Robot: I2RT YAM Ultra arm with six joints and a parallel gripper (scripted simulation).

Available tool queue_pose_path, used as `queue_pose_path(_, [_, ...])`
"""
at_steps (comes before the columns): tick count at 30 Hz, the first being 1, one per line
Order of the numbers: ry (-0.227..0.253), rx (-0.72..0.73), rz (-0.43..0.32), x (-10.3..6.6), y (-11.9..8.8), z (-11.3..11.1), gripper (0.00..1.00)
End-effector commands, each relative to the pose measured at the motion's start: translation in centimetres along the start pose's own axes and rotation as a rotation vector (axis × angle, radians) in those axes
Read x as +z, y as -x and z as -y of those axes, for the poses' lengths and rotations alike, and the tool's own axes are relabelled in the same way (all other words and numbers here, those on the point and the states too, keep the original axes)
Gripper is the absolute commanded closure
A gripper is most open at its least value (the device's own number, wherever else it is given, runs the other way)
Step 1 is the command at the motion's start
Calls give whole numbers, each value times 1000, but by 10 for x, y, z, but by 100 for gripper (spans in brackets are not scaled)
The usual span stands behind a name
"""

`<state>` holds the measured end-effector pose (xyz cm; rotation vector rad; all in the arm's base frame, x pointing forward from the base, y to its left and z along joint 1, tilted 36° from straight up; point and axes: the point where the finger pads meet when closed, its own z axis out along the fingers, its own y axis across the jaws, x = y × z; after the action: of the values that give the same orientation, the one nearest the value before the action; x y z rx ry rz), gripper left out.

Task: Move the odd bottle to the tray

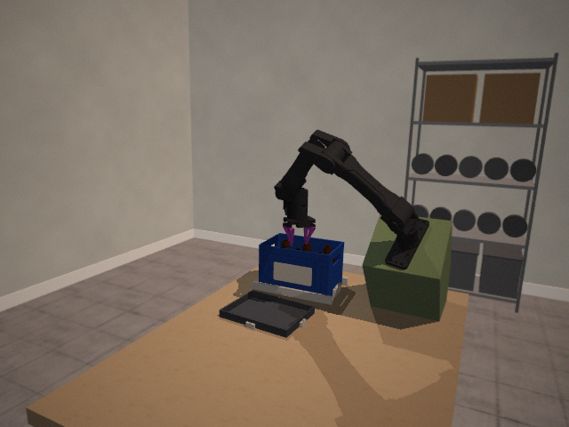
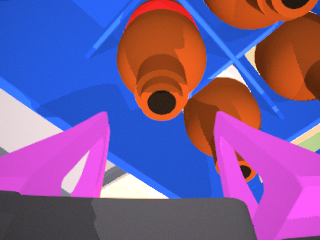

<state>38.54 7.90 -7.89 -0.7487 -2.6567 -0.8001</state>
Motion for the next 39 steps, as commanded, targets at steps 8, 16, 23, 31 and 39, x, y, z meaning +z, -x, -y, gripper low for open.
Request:
queue_pose_path(8, [14,5,24,-7,6,-1,39])
queue_pose_path(16, [15,4,26,-7,8,-2,39])
queue_pose_path(23, [21,-4,38,-12,12,-6,39])
queue_pose_path(31, [21,-4,38,-12,12,-6,39])
queue_pose_path(39, [21,-4,38,-12,12,-6,39])
